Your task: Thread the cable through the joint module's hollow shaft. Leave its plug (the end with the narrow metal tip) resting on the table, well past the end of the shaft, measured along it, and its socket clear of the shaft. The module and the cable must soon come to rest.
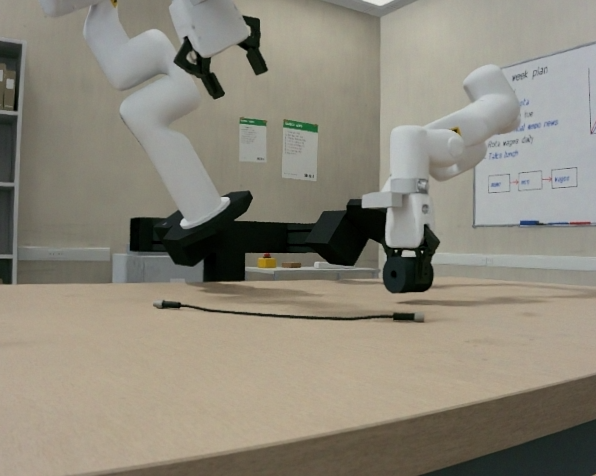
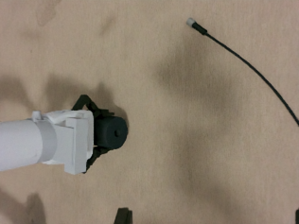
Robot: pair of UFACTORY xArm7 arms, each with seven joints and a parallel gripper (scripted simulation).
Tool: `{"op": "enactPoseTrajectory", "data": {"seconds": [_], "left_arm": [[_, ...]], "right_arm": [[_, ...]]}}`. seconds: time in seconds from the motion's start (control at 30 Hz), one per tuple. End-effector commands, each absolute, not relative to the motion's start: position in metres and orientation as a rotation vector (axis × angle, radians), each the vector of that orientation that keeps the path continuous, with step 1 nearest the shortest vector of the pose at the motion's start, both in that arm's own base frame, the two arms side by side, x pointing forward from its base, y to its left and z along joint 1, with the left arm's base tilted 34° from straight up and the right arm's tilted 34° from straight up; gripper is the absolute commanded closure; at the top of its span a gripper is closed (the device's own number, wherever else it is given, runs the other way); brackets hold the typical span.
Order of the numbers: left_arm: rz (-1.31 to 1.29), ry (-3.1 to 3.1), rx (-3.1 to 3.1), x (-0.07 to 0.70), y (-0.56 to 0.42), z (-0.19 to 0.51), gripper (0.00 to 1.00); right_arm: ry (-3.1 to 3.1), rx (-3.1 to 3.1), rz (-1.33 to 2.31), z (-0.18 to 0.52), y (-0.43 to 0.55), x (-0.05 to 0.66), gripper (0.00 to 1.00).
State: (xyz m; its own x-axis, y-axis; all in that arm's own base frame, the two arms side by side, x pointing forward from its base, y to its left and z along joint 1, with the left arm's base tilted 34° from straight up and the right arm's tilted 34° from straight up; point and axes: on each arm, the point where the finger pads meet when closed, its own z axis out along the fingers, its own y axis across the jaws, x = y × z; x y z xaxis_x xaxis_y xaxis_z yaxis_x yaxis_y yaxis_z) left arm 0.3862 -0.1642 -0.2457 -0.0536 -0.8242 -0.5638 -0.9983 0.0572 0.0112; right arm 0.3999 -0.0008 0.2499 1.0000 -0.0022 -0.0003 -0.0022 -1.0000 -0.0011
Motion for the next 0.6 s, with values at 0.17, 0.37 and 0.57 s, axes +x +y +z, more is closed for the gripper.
{"op": "enactPoseTrajectory", "data": {"seconds": [0.17, 0.37, 0.57], "left_arm": [[0.55, 1.893, -1.858, 0.3874, -0.168, -0.2441, 0.23], [0.551, 1.895, -1.856, 0.3875, -0.1661, -0.2469, 0.23], [0.551, 1.895, -1.856, 0.3876, -0.1637, -0.2504, 0.23]], "right_arm": [[-0.001, -3.141, -0.007, 0.2517, 0.0003, 0.401, 0.0], [-0.001, -3.141, -0.007, 0.2517, 0.0003, 0.401, 0.0], [-0.001, -3.141, -0.007, 0.2517, 0.0003, 0.401, 0.0]]}}
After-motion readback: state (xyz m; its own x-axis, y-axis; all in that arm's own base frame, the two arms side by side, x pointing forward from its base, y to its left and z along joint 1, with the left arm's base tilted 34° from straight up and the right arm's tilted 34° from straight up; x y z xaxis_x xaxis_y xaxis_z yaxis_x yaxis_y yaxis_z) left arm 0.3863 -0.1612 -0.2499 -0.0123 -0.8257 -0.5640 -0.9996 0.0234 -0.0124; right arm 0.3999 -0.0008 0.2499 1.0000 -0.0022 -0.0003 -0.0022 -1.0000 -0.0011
